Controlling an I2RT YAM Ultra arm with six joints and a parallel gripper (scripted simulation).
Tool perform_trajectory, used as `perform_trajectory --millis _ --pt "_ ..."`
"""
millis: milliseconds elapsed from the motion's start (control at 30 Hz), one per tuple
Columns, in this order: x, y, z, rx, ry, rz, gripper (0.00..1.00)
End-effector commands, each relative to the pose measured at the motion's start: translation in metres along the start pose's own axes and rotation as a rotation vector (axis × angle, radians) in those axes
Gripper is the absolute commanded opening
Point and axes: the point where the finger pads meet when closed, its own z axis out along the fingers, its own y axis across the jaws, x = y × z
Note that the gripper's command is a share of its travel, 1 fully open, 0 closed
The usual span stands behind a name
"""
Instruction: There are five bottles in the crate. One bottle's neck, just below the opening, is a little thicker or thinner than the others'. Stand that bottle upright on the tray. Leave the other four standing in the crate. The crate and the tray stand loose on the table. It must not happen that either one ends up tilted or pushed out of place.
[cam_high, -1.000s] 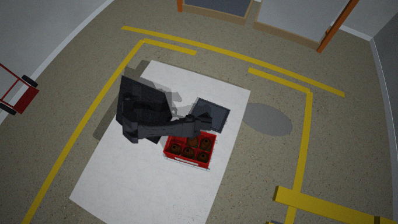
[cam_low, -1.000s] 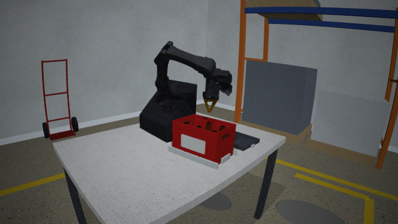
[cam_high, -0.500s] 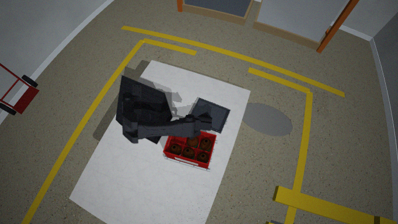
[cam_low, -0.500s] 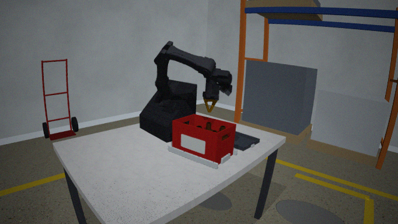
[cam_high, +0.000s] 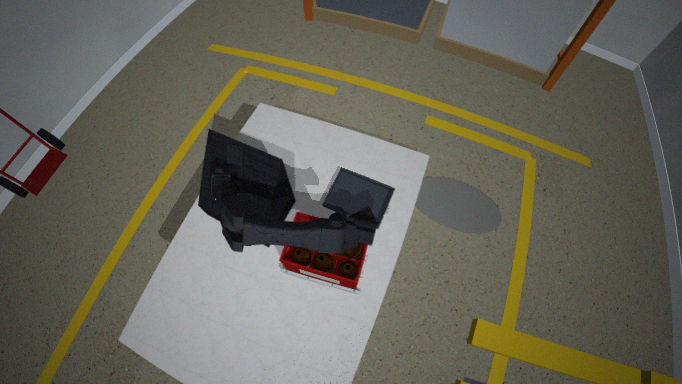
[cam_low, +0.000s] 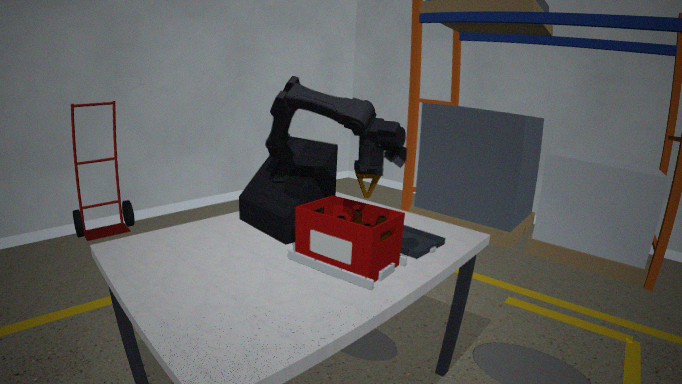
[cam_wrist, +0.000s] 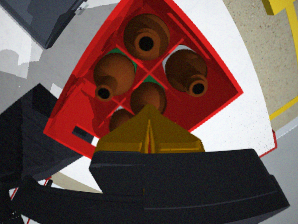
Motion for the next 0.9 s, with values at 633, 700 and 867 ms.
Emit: perform_trajectory --millis 633,700,867 --pt "0.0 -0.063 -0.009 -0.003 0.003 -0.051 0.0" --pt "0.0 -0.063 -0.009 -0.003 0.003 -0.051 0.0" --pt "0.0 -0.063 -0.009 -0.003 0.003 -0.051 0.0"
